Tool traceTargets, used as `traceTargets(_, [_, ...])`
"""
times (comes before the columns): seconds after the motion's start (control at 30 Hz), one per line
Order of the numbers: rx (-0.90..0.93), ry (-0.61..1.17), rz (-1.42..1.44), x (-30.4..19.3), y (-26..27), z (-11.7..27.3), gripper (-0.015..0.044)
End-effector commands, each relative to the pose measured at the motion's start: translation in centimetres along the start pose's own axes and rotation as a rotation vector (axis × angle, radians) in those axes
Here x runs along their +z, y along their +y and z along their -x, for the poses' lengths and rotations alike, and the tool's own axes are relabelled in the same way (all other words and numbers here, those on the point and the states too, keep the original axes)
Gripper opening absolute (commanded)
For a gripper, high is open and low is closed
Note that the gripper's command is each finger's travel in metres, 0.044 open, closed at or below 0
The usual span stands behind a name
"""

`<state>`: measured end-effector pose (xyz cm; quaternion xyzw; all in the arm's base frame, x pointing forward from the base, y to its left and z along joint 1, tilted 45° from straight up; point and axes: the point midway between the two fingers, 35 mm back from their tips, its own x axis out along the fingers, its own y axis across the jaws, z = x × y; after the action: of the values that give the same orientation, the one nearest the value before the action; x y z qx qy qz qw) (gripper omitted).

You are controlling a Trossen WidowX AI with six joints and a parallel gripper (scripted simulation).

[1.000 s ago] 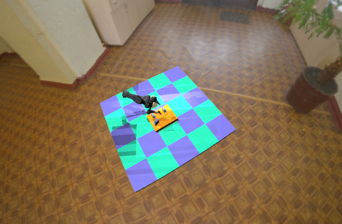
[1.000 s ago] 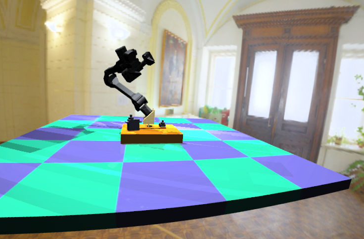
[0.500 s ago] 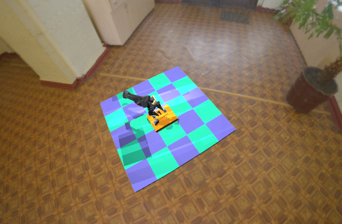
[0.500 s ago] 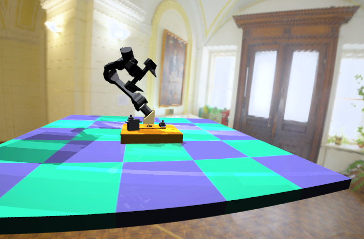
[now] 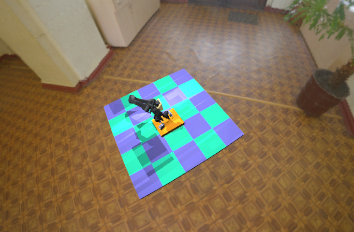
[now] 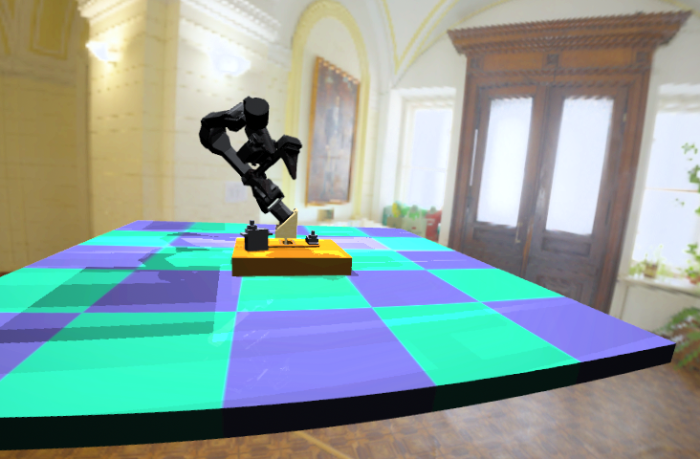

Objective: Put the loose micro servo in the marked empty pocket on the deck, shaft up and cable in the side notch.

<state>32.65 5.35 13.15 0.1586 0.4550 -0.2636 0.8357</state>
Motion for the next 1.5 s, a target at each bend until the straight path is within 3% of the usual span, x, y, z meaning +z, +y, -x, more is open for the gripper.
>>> traceTargets(0.0, [-0.131,0.021,-0.091,-0.1,-1.5,-1.0,0.044])
traceTargets(0.63, [-0.641,-0.069,-0.388,0.5,-7.0,-2.6,0.044])
traceTargets(1.47, [-0.657,-0.078,-0.396,0.5,-9.1,-5.3,0.044])
